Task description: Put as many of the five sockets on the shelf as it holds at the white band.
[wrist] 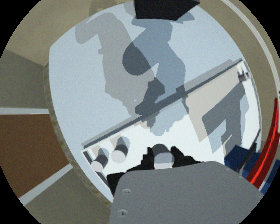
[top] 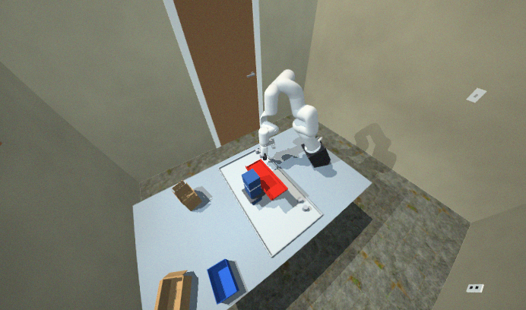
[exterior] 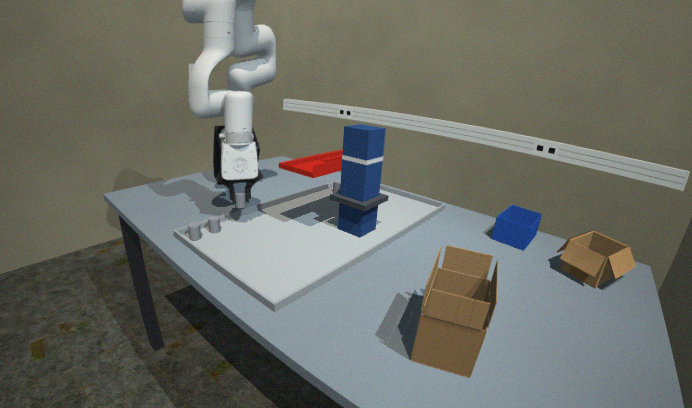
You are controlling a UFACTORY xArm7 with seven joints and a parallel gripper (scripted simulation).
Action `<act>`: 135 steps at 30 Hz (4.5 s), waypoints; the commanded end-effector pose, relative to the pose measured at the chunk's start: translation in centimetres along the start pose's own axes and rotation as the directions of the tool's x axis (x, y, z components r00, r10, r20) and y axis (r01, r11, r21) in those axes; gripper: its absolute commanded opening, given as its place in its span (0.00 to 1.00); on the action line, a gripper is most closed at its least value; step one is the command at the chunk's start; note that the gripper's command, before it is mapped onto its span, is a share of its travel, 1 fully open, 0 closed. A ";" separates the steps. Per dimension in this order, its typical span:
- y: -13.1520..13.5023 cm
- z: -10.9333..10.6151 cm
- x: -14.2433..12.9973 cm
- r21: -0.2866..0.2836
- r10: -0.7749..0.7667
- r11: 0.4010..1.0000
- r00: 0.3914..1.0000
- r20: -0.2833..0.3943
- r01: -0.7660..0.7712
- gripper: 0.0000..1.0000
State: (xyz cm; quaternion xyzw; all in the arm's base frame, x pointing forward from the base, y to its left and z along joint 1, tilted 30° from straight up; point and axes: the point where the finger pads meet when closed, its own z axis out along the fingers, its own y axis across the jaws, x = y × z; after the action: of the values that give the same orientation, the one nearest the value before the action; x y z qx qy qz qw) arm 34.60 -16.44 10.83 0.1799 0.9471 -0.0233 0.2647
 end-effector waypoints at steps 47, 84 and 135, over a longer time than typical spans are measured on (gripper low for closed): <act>-1.4 -7.4 2.1 -0.007 -0.001 1.000 1.000 -0.010 0.001 0.00; -3.7 -19.2 5.7 -0.007 -0.001 1.000 1.000 -0.010 0.001 0.00; 18.4 -19.3 12.5 -0.009 -0.001 1.000 1.000 -0.011 0.001 0.00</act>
State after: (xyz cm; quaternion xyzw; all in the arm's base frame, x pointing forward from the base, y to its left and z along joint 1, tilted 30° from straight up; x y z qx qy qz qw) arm 21.93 5.54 22.57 0.1727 0.9507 -0.0121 0.2573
